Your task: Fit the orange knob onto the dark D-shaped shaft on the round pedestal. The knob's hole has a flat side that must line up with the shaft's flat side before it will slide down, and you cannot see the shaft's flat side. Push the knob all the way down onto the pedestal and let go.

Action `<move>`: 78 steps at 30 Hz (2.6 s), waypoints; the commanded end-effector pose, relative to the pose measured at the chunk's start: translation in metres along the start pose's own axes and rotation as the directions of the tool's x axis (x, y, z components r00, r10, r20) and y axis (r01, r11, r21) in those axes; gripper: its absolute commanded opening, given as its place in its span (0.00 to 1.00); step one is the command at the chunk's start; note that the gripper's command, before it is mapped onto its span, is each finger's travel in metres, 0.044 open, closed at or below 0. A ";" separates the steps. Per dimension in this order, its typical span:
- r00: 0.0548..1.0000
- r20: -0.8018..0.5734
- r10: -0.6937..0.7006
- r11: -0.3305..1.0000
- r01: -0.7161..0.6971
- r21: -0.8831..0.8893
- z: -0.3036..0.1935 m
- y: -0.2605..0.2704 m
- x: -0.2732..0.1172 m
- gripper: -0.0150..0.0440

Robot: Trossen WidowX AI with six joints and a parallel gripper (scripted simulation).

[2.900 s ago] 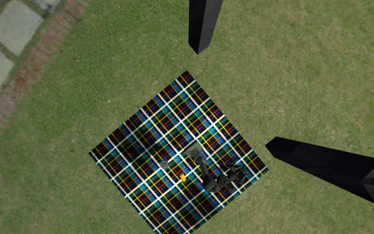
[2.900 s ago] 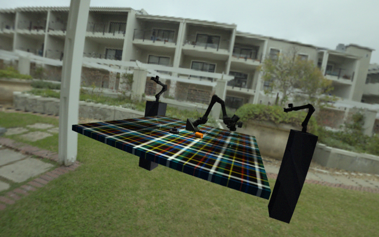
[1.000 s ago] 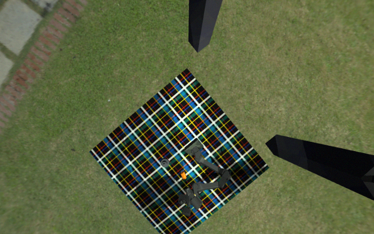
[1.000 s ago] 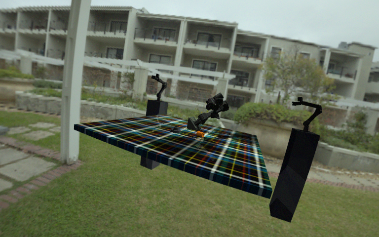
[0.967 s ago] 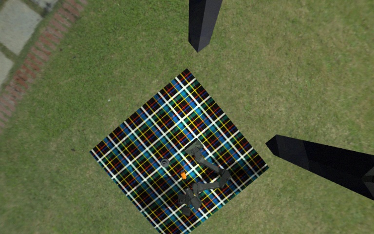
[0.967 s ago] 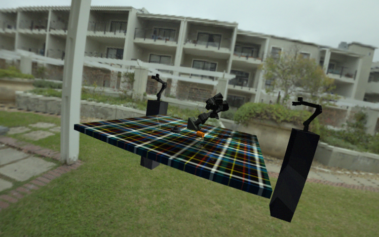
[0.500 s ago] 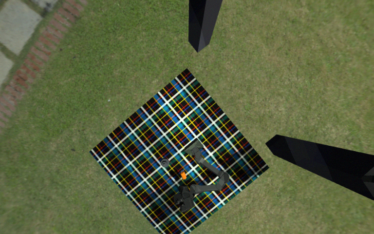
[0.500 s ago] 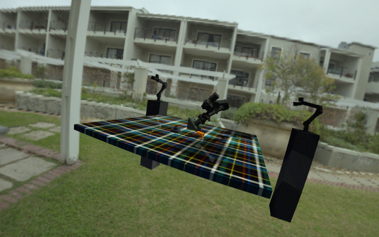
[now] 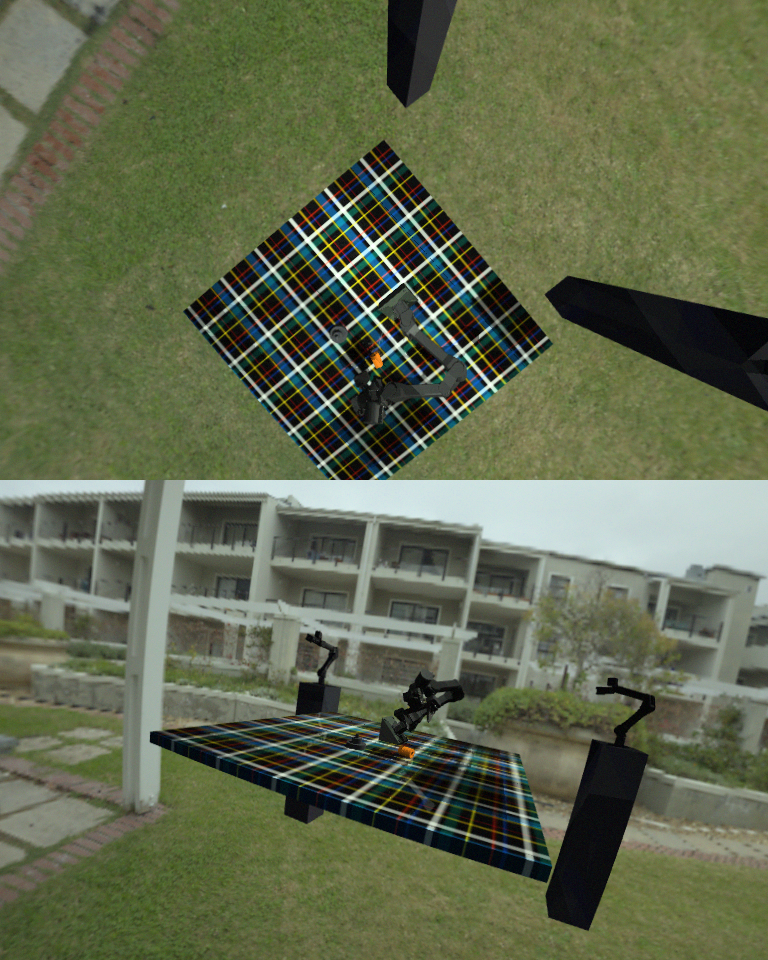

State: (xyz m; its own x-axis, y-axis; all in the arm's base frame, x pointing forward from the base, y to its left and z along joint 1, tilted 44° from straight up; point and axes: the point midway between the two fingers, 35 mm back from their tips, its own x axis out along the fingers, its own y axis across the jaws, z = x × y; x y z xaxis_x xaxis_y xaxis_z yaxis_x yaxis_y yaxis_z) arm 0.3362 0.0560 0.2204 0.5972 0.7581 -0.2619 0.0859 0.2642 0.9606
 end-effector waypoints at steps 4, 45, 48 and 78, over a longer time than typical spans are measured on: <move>0.965 -0.133 -0.225 0.833 0.120 -0.540 -0.013 -0.054 0.002 1.00; 0.777 -0.518 -0.357 0.119 -0.512 -0.851 -0.078 -0.091 -0.026 1.00; 0.777 -0.518 -0.357 0.119 -0.512 -0.851 -0.078 -0.091 -0.026 1.00; 0.777 -0.517 -0.358 0.118 -0.512 -0.851 -0.098 -0.113 0.004 1.00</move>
State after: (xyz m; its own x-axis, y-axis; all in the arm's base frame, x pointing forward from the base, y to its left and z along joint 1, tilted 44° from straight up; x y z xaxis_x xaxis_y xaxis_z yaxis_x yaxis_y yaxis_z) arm 0.2527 0.0826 0.1068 0.0254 0.7998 -0.5997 -0.9760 0.1497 0.1583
